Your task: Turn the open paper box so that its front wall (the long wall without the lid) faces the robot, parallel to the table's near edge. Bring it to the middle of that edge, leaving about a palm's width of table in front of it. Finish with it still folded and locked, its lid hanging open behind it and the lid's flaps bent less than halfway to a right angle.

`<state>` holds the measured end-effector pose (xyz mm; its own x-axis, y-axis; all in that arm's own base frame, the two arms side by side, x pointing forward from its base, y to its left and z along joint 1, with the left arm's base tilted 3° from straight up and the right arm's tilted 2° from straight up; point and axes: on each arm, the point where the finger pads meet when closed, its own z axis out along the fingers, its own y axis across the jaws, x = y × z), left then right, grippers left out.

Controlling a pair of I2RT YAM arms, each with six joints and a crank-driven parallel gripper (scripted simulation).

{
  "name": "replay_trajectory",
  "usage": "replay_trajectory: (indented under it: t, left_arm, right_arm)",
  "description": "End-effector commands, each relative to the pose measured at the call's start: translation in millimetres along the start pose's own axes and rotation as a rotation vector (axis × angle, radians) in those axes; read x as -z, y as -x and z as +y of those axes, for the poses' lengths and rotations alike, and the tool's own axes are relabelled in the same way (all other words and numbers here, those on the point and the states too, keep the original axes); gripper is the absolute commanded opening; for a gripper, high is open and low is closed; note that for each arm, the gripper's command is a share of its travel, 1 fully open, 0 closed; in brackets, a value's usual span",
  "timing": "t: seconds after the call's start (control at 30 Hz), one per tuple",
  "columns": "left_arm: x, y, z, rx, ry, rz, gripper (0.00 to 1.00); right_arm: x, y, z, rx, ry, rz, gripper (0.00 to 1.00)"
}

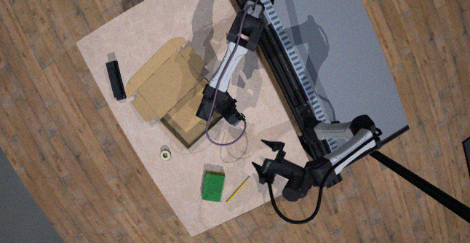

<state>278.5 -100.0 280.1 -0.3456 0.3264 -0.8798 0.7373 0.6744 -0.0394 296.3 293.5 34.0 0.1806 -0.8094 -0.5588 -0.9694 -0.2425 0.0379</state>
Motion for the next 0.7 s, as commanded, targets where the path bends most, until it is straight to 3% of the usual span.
replay_trajectory:
  t: [0.0,0.33,0.4,0.5,0.6,0.67]
  left_arm:
    - [1,2,0,-0.006,0.002,-0.006,1.00]
    - [1,2,0,-0.006,0.002,-0.006,1.00]
    - [1,2,0,-0.006,0.002,-0.006,1.00]
    - [1,2,0,-0.006,0.002,-0.006,1.00]
    - [1,2,0,-0.006,0.002,-0.006,1.00]
    - [-2,13,-1,-0.040,-0.018,-0.034,1.00]
  right_arm:
    - [8,3,-12,0.072,0.003,-0.020,0.00]
    - [12,5,-14,0.087,-0.011,-0.018,0.00]
    - [15,7,-14,0.094,-0.022,-0.022,0.24]
    - [41,18,-11,0.112,-0.047,-0.044,0.61]
    - [52,21,-12,0.118,-0.056,-0.049,0.98]
    - [65,23,-14,0.124,-0.065,-0.053,1.00]
